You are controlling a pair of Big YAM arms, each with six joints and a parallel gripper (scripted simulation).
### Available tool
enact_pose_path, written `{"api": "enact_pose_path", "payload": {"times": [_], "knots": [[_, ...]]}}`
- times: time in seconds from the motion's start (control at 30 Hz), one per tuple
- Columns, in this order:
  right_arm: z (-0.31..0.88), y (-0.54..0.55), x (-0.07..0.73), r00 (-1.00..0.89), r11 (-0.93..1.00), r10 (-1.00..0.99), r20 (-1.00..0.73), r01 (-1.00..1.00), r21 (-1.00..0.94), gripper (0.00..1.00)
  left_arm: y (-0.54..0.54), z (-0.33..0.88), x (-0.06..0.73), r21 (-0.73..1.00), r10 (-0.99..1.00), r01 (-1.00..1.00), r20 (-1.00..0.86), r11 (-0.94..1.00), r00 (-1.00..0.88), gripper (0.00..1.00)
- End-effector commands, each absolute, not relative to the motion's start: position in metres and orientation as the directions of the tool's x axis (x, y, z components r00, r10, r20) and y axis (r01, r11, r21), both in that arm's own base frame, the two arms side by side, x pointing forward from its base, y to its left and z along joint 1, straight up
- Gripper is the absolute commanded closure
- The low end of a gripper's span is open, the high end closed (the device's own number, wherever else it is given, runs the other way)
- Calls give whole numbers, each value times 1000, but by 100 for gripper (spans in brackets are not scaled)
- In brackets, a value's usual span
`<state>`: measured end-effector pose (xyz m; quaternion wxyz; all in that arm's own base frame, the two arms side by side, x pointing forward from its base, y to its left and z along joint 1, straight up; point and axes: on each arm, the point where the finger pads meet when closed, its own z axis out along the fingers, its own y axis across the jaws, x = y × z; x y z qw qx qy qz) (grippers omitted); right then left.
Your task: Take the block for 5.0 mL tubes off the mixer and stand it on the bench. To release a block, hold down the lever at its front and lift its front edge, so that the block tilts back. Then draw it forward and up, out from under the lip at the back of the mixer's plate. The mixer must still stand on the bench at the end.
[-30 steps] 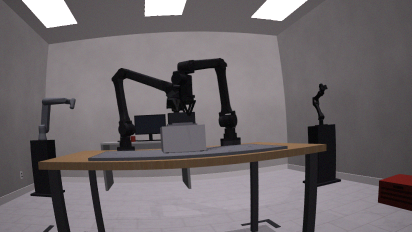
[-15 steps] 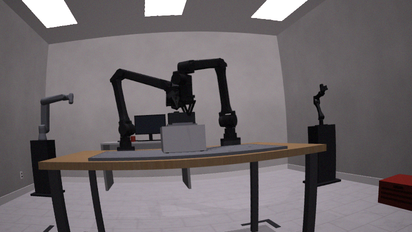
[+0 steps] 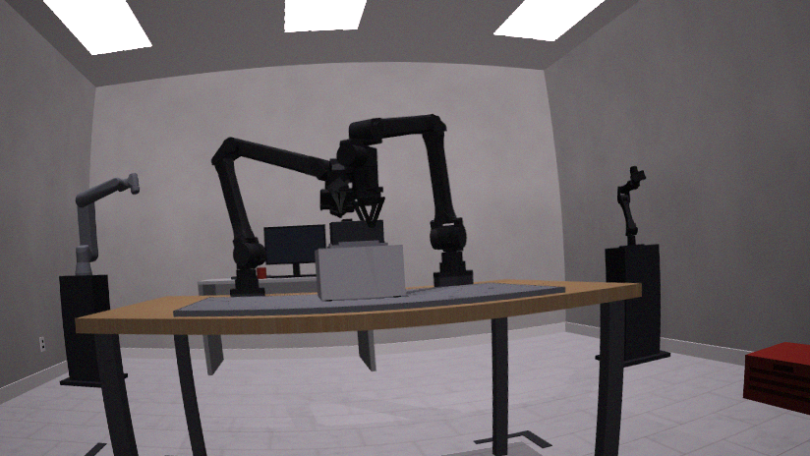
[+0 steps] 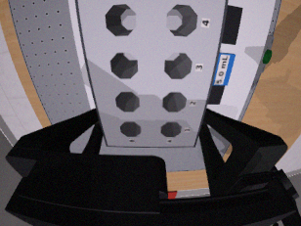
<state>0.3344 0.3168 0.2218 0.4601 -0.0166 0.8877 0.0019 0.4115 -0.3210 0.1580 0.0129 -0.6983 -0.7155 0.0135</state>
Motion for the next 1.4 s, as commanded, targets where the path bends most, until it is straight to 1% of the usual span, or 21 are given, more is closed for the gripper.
{"api": "enact_pose_path", "payload": {"times": [0.0, 0.3, 0.63, 0.87, 1.2, 1.37], "knots": [[214, 314, 326, -585, 999, -46, -810, -34, -32, 100, -333, 189, 405, -17, 999, 1000, -33, 13, -13, 100], [231, 308, 312, -574, 1000, -19, -819, -31, -1, 100, -333, 189, 404, -17, 999, 1000, -33, 12, -13, 100], [216, 301, 299, -591, 998, -56, -805, -38, -42, 100, -334, 190, 404, -18, 999, 1000, -33, 12, -13, 100], [238, 296, 291, -572, 1000, -15, -820, -28, 2, 100, -334, 190, 404, -18, 999, 1000, -33, 12, -12, 100], [221, 289, 277, -591, 998, -58, -805, -38, -44, 100, -335, 190, 404, -19, 999, 1000, -32, 11, -12, 100], [238, 286, 271, -576, 999, -25, -817, -32, -7, 100, -335, 190, 404, -19, 999, 1000, -32, 11, -11, 100]]}}
